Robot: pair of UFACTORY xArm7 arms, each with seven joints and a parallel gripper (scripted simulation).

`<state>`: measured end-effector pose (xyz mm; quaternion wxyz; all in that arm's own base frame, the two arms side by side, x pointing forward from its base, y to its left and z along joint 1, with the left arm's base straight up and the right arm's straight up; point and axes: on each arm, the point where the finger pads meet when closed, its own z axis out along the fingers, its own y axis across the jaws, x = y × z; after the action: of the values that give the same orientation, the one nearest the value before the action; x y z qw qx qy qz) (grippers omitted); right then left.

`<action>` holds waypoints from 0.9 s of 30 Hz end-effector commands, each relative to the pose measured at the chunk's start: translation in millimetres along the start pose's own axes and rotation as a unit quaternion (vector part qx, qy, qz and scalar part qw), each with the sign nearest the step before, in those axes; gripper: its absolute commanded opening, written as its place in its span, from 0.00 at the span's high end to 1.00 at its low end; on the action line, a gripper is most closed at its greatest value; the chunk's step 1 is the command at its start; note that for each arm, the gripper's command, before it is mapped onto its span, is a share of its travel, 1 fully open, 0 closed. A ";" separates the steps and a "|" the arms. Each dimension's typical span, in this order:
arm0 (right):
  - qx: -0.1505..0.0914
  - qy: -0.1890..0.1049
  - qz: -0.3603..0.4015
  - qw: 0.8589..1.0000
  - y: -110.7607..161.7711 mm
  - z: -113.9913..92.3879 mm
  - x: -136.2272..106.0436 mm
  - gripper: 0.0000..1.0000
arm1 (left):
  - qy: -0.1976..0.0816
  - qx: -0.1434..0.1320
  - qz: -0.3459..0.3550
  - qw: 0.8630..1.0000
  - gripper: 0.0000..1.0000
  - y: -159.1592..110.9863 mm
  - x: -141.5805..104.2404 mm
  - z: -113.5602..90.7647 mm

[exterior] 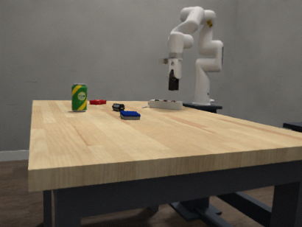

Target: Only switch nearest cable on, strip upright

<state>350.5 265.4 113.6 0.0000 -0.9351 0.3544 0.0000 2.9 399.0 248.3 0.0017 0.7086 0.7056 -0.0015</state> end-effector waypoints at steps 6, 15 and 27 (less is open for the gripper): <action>0.003 0.000 0.000 1.000 -1.6 -45.4 0.3 0.00 | 0.002 0.000 0.000 1.000 0.00 0.2 1.1 -1.6; 0.003 0.000 0.000 1.000 -1.4 -85.0 0.3 0.00 | 0.002 0.000 0.000 1.000 0.00 0.2 1.1 -1.6; 0.003 0.000 0.000 1.000 -1.4 -88.5 0.3 0.00 | 0.002 0.000 0.000 1.000 0.00 0.2 1.1 -1.6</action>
<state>350.4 265.3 198.9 -0.0002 -0.9351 0.3544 0.0001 2.9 399.0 248.3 0.0017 0.7086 0.7056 -0.0015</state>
